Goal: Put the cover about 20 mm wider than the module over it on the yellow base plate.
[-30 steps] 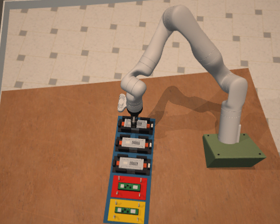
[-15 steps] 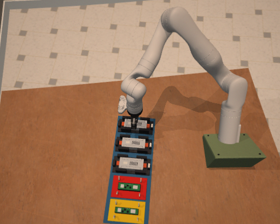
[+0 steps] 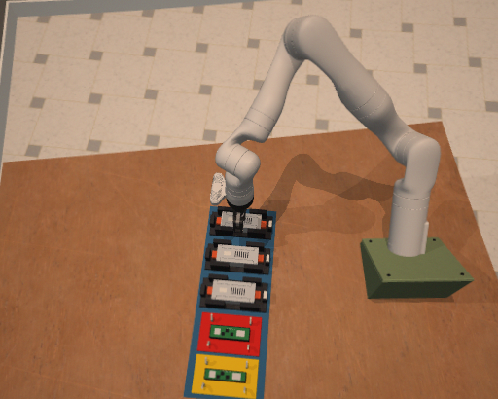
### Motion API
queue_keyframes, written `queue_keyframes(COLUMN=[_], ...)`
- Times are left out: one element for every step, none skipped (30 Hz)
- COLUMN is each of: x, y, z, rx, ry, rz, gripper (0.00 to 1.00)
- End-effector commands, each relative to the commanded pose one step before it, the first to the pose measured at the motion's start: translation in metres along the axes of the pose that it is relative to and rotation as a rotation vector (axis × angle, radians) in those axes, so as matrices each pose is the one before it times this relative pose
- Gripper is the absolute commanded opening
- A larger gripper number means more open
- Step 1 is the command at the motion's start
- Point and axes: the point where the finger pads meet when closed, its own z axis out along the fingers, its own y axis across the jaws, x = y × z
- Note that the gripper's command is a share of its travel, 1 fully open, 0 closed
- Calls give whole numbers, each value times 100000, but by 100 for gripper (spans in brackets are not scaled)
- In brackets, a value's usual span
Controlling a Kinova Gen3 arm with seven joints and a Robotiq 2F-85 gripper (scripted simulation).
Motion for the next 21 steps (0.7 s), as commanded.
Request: queue_keyframes(x=[52, 0, 0, 0, 0, 0, 0, 0, 0, 0, 0, 0, 0, 0, 0, 0, 0, 0, 0, 0, 0], y=[-34, 0, 0, 0, 0, 0, 0, 0, 0, 0, 0, 0, 0, 0, 0, 0, 0, 0, 0, 0, 0], z=[685, 0, 0, 0, 0, 0, 0, 0, 76, 103, 103, 103, 103, 103, 103, 103, 103, 103, 0, 0, 0], rx=[83, 0, 0, 0, 0, 0, 0, 0, 2, 0, 0, 0, 0, 0, 0, 0, 0, 0, 0, 0, 0], ry=[207, 0, 0, 0, 0, 0, 0, 0, -1, 0, 0, 0, 0, 0, 0, 0, 0, 0, 0, 0, 0], rz=[3, 0, 0, 0, 0, 0, 0, 0, -1, 0, 0, 0, 0, 0, 0, 0, 0, 0, 0, 0, 0], gripper=[100, 100, 100, 100, 100, 100, 100, 100, 100, 100, 100, 100, 100, 100, 100, 100, 100, 100, 100, 100, 100])
